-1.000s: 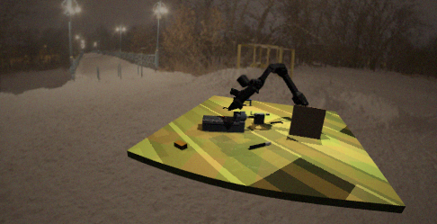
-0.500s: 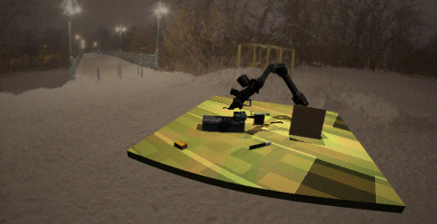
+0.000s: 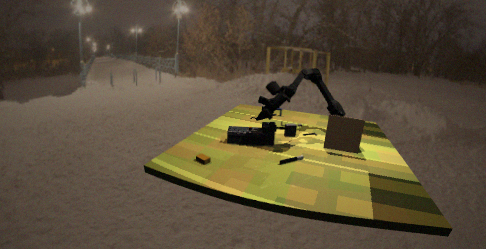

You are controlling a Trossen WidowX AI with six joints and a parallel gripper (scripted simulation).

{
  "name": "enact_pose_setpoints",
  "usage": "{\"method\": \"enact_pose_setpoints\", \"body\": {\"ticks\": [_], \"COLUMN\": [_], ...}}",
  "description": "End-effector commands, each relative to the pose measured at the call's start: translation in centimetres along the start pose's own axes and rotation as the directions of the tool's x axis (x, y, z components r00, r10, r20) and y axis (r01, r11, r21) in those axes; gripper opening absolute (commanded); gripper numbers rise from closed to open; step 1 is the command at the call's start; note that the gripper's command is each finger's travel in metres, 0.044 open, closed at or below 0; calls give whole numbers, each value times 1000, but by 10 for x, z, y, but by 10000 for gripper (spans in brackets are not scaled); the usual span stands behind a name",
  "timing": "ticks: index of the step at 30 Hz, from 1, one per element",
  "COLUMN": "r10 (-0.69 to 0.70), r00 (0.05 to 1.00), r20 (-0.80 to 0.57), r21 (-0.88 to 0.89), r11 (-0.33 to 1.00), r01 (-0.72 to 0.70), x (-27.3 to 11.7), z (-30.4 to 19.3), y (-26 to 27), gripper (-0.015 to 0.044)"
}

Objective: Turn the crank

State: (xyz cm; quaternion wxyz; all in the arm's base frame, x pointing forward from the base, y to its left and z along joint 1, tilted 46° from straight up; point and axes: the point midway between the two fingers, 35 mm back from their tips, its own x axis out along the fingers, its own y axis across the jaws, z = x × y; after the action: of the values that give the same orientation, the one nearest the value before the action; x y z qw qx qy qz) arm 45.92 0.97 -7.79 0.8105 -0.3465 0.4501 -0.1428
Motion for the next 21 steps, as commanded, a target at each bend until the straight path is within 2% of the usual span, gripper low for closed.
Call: {"method": "enact_pose_setpoints", "body": {"ticks": [1,11,12,21], "r10": [-1,-1,-1,-1], "r00": [1000,1000,1000,1000], "r20": [0,0,0,0], "r21": [0,0,0,0], "r11": [1000,1000,1000,1000], "r01": [1,1,1,1], "x": [0,0,0,0], "z": [0,0,0,0], "y": [0,0,0,0], "gripper": [184,440,440,204]}}
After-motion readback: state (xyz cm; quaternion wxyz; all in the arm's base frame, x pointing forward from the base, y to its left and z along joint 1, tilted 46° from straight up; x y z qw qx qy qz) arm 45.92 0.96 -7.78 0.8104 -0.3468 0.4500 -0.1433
